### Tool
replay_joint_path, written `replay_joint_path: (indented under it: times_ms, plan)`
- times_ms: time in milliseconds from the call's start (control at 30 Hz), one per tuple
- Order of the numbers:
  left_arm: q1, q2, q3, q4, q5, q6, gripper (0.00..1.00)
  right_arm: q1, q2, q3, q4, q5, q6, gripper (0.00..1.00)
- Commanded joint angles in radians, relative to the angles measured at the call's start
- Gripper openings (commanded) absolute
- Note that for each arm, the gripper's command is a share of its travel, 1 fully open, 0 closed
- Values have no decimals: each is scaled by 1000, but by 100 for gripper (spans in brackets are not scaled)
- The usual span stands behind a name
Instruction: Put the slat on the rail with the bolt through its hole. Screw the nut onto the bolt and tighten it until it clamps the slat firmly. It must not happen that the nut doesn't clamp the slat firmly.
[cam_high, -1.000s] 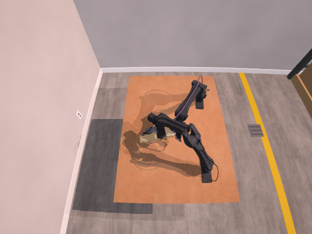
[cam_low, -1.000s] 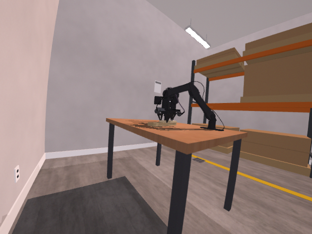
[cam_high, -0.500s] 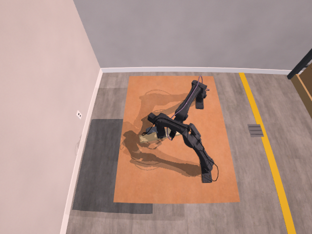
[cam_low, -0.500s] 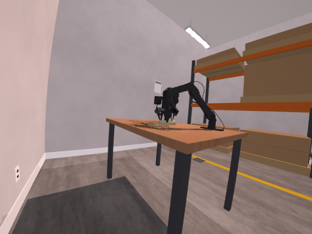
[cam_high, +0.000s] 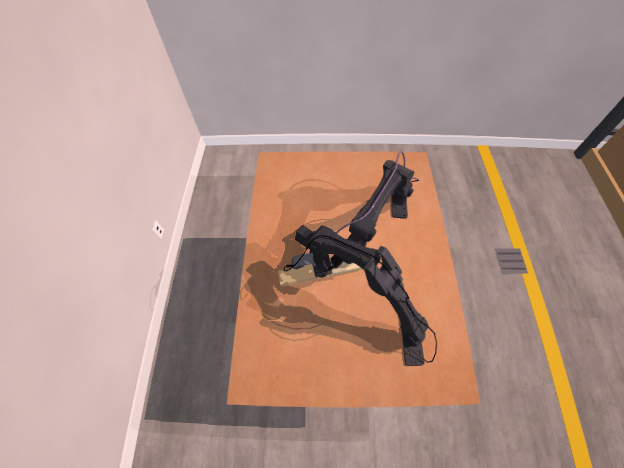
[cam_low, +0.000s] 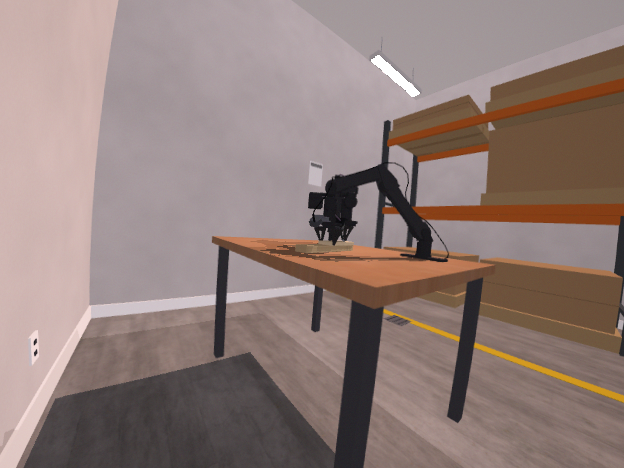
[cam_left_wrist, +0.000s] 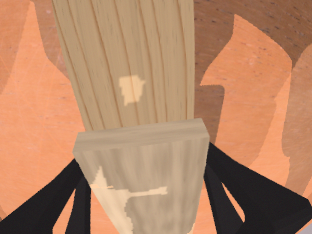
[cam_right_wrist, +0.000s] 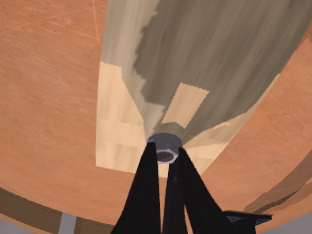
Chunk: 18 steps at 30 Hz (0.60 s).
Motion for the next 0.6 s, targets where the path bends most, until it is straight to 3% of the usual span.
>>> replay_joint_path:
  times_ms: [0, 567]
  plan:
    - [0, -9, 5, 1, 0, 0, 72, -7, -10, 0, 3, 0, 192, 12]
    - [0, -9, 5, 1, 0, 0, 72, -8, -11, -1, 5, -3, 787, 12]
